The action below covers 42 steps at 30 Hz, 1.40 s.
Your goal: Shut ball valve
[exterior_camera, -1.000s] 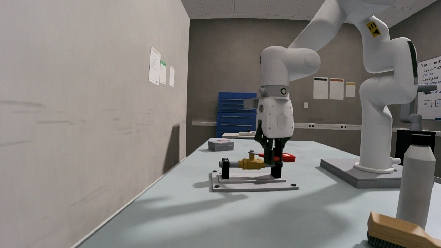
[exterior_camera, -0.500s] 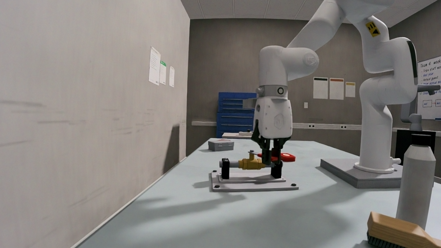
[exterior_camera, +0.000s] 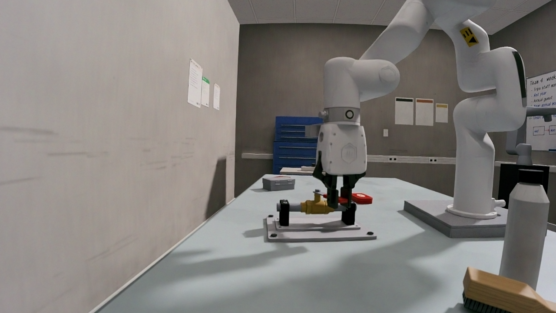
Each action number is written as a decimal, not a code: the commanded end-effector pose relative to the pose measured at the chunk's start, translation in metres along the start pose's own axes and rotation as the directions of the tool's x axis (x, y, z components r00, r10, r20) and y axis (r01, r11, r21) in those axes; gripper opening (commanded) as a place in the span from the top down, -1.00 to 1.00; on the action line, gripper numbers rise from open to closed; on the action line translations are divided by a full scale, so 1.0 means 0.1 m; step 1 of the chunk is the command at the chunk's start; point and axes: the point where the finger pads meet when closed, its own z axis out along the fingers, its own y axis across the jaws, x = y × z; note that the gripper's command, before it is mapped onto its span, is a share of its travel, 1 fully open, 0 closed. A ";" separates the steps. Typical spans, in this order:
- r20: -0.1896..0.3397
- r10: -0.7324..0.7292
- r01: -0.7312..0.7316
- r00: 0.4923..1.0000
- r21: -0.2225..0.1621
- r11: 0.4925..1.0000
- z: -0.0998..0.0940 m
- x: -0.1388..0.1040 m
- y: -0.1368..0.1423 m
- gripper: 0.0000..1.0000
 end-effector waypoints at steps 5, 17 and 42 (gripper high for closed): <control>-0.001 0.050 -0.050 0.999 0.010 0.999 -0.02 0.01 -0.07 1.00; 0.000 0.107 -0.107 0.994 0.010 0.994 -0.02 0.01 -0.12 1.00; 0.001 0.255 -0.255 0.967 0.010 0.967 -0.02 0.04 -0.25 1.00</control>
